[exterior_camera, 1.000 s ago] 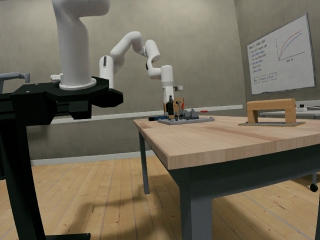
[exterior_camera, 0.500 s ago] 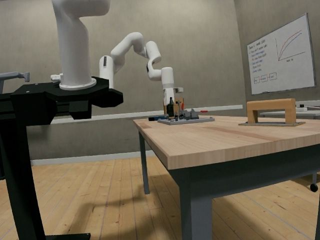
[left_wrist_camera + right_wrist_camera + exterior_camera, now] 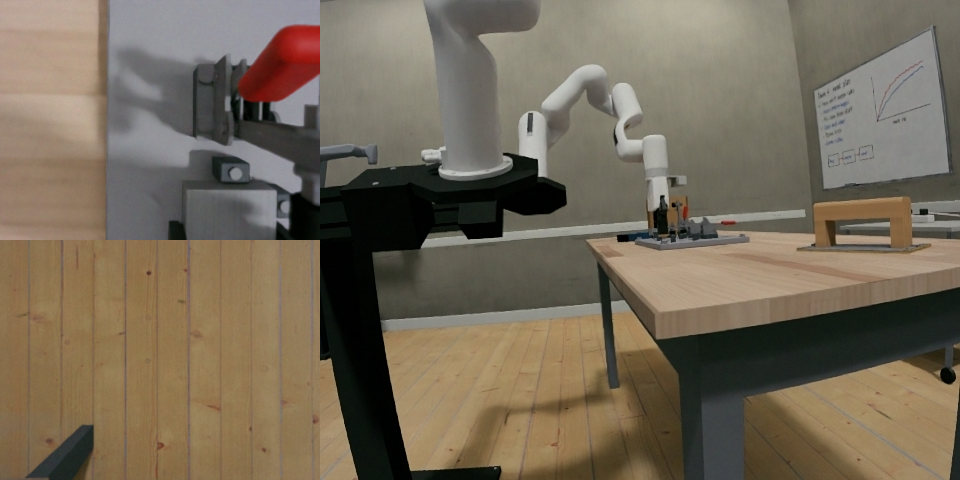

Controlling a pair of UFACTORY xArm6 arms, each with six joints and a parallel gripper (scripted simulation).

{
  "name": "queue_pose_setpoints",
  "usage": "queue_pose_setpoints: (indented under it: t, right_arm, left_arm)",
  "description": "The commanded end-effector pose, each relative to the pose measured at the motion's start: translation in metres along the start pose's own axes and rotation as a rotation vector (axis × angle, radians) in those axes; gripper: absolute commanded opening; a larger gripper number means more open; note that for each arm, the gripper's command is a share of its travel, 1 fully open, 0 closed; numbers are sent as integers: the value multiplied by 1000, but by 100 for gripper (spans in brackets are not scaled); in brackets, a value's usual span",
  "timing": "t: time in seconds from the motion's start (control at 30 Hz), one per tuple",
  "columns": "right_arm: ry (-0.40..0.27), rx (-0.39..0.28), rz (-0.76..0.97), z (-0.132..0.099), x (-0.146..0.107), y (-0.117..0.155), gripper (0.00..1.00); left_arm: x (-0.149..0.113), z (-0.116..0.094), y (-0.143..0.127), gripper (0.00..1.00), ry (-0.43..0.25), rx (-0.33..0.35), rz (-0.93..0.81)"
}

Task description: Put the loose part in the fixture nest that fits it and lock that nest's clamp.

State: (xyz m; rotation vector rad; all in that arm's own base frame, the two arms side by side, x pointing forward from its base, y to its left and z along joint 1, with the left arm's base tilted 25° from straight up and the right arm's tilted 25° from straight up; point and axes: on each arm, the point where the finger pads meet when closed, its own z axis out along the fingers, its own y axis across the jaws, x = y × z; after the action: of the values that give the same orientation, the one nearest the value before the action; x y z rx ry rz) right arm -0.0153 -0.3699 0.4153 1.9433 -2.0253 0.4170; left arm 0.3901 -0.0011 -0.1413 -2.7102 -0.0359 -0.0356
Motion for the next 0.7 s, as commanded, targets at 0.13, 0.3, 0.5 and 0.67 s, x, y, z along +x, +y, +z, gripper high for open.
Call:
queue_pose_setpoints:
  t: [0.13,0.3,0.5,0.67]
  right_arm:
    - [7,0,0,-3,2,0,100]
    - [7,0,0,-3,2,0,100]
    - [7,0,0,-3,2,0,100]
    - [7,0,0,-3,2,0,100]
  left_arm:
    - [2,-1,1,0,4,-2,-1]
    - [2,-1,1,0,4,-2,-1]
    - [2,-1,1,0,4,-2,-1]
    - [2,1,1,0,4,-2,-1]
